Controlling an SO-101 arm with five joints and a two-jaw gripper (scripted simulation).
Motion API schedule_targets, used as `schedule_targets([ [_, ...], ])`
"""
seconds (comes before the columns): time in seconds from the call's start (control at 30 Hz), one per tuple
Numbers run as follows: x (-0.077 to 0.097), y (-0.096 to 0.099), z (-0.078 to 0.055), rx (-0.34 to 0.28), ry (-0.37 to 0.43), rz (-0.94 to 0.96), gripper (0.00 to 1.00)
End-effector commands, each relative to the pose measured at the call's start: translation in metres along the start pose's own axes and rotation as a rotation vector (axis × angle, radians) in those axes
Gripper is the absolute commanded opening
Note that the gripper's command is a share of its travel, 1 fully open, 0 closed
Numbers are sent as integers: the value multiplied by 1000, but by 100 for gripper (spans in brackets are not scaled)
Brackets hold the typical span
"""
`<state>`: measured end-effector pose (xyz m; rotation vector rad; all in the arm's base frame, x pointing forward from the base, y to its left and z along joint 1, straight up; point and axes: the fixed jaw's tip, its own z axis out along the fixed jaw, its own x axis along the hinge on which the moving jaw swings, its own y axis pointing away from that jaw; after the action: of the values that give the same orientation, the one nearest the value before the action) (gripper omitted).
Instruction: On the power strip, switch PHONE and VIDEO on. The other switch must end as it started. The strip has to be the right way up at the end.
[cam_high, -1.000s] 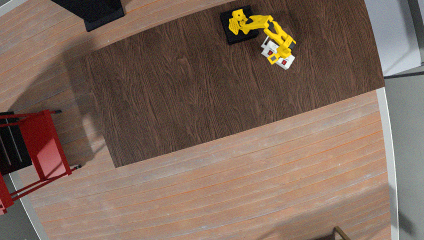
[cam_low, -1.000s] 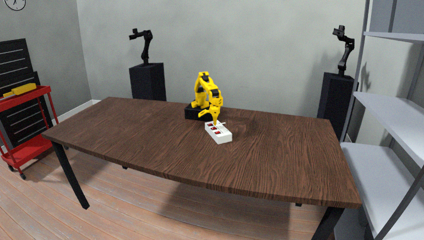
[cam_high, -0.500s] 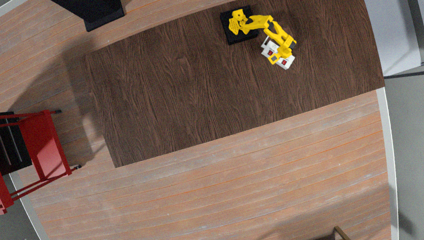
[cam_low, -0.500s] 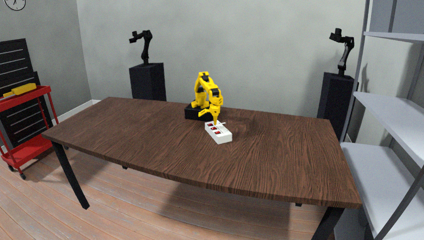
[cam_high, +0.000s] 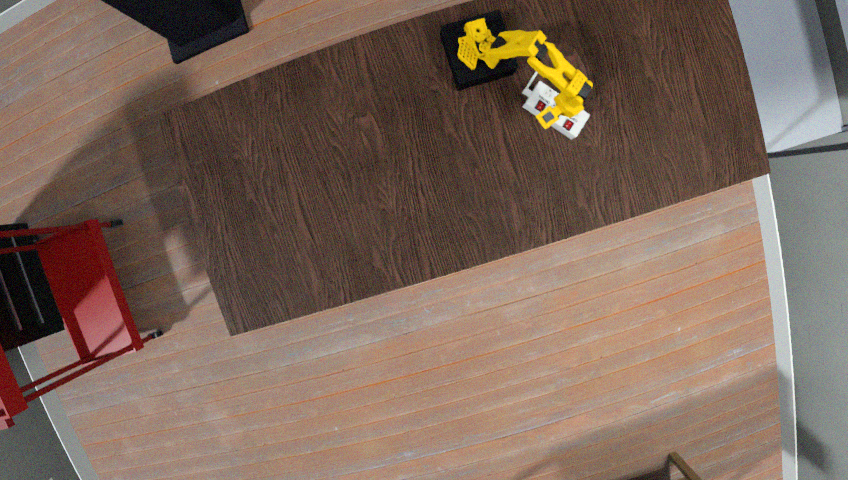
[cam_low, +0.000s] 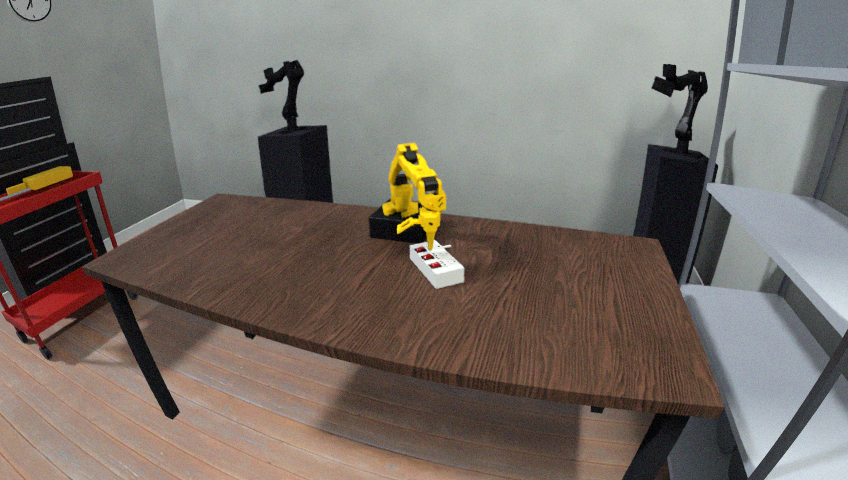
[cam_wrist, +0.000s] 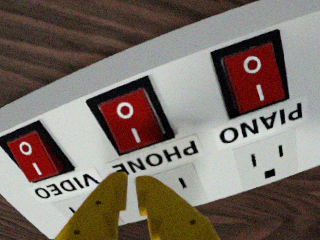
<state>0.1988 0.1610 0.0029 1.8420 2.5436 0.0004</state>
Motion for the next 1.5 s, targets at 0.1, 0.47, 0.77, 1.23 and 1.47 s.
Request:
schedule_targets([
  [0.1, 2, -2, 0, -3, 2, -16, 0],
  [0.47, 2, -2, 3, -3, 2, -16, 0],
  [0.77, 2, -2, 6, -3, 2, -16, 0],
  [1.23, 2, -2, 8, -3, 2, -16, 0],
  [1.47, 1, -5, 13, -3, 2, -16, 0],
])
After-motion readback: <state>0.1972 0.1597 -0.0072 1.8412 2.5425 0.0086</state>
